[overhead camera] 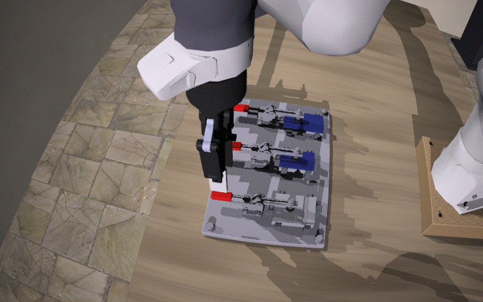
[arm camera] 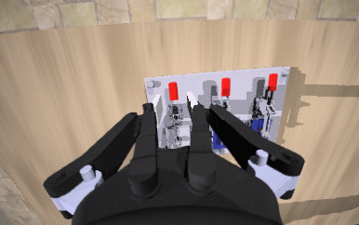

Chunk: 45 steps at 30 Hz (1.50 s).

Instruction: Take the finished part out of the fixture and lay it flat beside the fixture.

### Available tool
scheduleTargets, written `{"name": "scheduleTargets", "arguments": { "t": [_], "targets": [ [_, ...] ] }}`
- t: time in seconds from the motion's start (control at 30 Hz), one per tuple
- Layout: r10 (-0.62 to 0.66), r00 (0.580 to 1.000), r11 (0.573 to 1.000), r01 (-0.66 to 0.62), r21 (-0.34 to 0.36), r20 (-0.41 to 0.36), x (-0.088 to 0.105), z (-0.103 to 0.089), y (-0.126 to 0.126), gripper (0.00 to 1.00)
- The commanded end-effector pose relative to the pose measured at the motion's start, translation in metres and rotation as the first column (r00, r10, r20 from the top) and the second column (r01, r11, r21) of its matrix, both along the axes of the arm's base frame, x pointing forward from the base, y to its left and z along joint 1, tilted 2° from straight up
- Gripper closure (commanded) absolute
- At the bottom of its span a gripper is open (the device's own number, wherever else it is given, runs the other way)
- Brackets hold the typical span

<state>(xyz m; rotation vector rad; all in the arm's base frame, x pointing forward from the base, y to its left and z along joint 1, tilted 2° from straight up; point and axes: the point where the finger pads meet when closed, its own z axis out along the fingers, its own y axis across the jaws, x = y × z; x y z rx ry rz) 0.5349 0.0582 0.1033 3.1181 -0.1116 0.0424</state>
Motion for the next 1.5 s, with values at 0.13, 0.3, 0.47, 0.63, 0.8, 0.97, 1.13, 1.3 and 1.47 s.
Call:
{"name": "scheduleTargets", "arguments": {
  "t": [0.13,0.3,0.47,0.63,0.8,0.97,1.13,1.3,1.47],
  "targets": [
    [0.004,1.0,1.0,-0.004,0.002,0.004,0.001,-0.014,0.001,0.72],
    [0.004,1.0,1.0,-0.004,0.002,0.004,0.002,-0.029,0.001,0.72],
    [0.004,1.0,1.0,-0.004,0.002,0.004,0.002,-0.042,0.001,0.72],
    [0.004,1.0,1.0,-0.004,0.002,0.004,0.002,-0.047,0.001,0.72],
    [0.004,1.0,1.0,-0.004,0.002,0.004,0.002,-0.05,0.001,0.72],
    [0.004,1.0,1.0,-0.004,0.002,0.004,0.002,-0.05,0.001,0.72],
    [0.004,1.0,1.0,-0.004,0.002,0.004,0.002,-0.05,0.001,0.72],
    [0.004,1.0,1.0,-0.004,0.002,0.004,0.002,-0.05,0.001,0.72],
    [0.004,1.0,1.0,-0.004,0.002,0.004,0.002,-0.05,0.001,0.72]
  ]
}}
